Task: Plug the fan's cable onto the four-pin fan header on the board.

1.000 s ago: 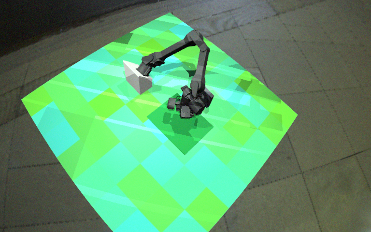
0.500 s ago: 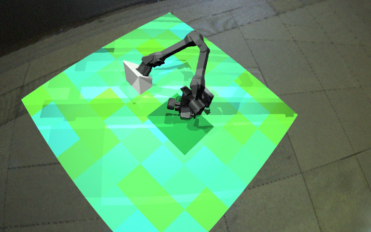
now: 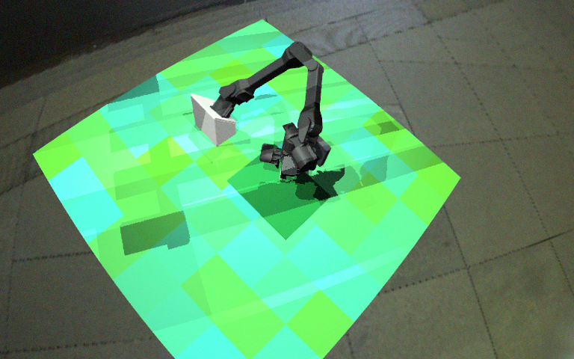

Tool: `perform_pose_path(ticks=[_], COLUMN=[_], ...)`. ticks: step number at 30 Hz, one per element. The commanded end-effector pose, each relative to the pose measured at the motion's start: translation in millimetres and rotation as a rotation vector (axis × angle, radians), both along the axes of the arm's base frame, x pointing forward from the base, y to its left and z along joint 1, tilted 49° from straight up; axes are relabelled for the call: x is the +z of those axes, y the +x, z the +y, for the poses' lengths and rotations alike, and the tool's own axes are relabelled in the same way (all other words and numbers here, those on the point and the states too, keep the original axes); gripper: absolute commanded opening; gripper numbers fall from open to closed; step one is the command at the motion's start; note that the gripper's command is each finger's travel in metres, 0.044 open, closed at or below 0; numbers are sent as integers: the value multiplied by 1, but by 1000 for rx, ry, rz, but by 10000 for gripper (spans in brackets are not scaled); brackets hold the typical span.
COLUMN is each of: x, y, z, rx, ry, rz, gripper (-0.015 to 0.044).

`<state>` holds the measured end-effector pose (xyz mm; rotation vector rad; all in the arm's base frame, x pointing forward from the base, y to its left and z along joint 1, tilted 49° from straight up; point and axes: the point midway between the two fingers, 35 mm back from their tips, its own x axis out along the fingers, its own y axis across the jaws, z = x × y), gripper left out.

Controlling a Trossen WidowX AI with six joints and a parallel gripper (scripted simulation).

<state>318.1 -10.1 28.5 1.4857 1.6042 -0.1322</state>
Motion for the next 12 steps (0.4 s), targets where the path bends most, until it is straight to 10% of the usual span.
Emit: perform_pose_path(ticks=[1,12], x=[-1,-56], y=[4,75], z=[-5,-69], rx=[11,11], ry=[-4,-8], rz=[4,-1], gripper=[260,260])
